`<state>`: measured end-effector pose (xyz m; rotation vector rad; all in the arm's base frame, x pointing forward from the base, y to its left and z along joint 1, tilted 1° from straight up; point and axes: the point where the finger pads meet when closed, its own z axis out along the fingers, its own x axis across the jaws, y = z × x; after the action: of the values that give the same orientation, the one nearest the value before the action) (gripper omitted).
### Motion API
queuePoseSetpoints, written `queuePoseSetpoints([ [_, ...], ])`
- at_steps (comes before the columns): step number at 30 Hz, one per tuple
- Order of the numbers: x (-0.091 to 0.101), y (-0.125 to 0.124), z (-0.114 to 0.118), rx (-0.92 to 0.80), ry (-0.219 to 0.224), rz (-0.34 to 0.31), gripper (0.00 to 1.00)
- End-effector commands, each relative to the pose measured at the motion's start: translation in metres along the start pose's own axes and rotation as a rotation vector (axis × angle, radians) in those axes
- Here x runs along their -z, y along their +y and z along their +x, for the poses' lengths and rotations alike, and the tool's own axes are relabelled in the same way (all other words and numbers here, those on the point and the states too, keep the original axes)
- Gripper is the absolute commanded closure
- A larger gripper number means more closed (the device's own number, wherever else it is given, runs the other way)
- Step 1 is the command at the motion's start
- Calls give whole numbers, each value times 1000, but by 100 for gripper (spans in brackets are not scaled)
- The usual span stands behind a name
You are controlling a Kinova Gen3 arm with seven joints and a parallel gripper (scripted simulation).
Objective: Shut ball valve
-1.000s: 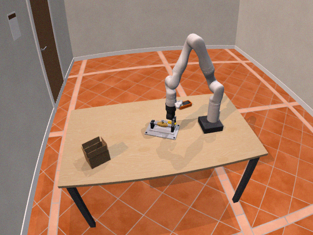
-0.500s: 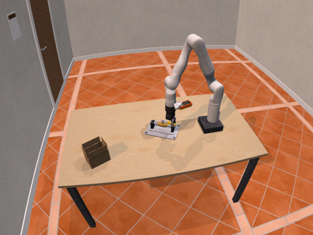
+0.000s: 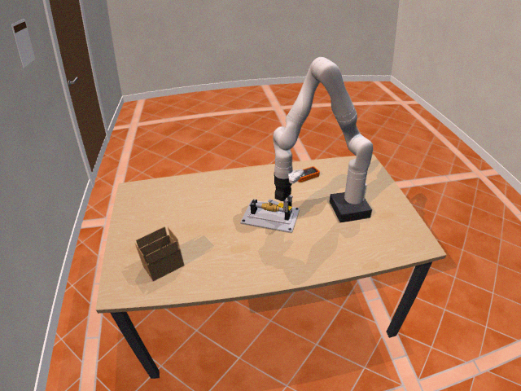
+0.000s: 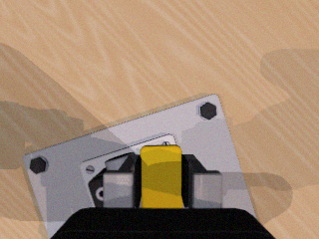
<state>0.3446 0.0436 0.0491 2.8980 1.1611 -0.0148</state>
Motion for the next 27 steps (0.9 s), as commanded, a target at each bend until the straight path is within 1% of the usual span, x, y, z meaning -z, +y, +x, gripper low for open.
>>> queuePoseSetpoints([
  [1, 0, -1, 8, -54, 6, 4, 100],
  [5, -1, 0, 9, -44, 9, 1, 100],
  [10, 0, -1, 12, -105, 5, 4, 100],
  [14, 0, 0, 14, -101, 8, 2, 100],
  [17, 0, -1, 16, -148, 5, 5, 100],
  [24, 0, 0, 18, -152, 8, 2, 100],
  [27, 0, 0, 20, -200, 5, 5, 100],
])
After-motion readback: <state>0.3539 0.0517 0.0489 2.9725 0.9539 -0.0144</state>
